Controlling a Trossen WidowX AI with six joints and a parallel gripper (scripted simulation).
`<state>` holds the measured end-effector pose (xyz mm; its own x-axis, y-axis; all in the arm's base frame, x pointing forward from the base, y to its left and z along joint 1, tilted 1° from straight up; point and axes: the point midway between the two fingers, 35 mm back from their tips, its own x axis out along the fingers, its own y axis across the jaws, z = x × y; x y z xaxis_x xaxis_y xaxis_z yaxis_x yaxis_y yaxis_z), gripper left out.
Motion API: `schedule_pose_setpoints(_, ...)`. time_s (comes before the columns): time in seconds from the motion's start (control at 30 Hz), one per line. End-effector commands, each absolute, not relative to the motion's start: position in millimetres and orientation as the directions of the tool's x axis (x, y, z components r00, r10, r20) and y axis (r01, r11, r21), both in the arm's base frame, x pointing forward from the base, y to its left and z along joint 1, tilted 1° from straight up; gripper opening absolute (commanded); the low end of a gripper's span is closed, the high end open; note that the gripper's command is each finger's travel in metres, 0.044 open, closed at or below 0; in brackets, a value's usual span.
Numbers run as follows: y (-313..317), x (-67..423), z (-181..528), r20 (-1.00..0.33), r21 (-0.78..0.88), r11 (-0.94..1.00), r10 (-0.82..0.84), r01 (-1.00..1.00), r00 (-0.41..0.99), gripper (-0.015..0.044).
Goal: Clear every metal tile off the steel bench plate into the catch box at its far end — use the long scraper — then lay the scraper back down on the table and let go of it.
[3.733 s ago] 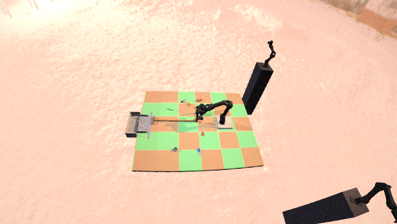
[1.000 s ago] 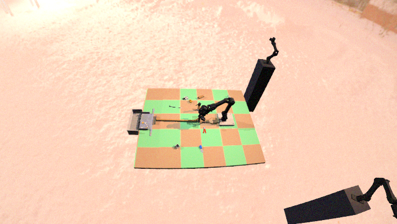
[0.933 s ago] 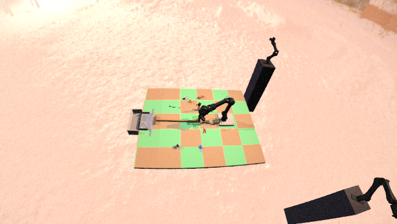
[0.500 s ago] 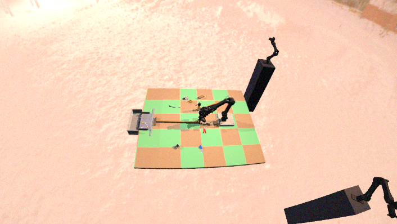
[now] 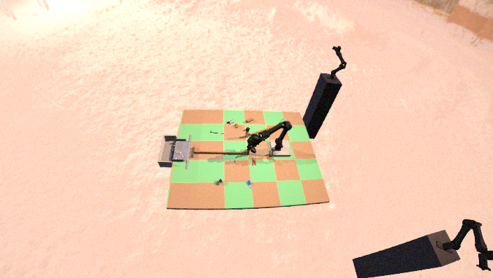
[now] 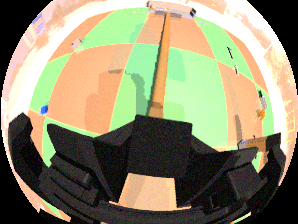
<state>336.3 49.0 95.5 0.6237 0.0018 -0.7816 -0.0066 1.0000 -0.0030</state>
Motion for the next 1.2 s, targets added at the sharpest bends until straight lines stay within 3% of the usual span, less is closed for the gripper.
schedule_pose_setpoints(0.0,53.4,339.4,97.9,-0.777,-0.002,1.0,0.008,-0.015,0.629,0.0)
schedule_pose_setpoints(1.17,57.7,393.6,100.9,-0.774,-0.001,1.0,0.018,-0.03,0.633,0.0)
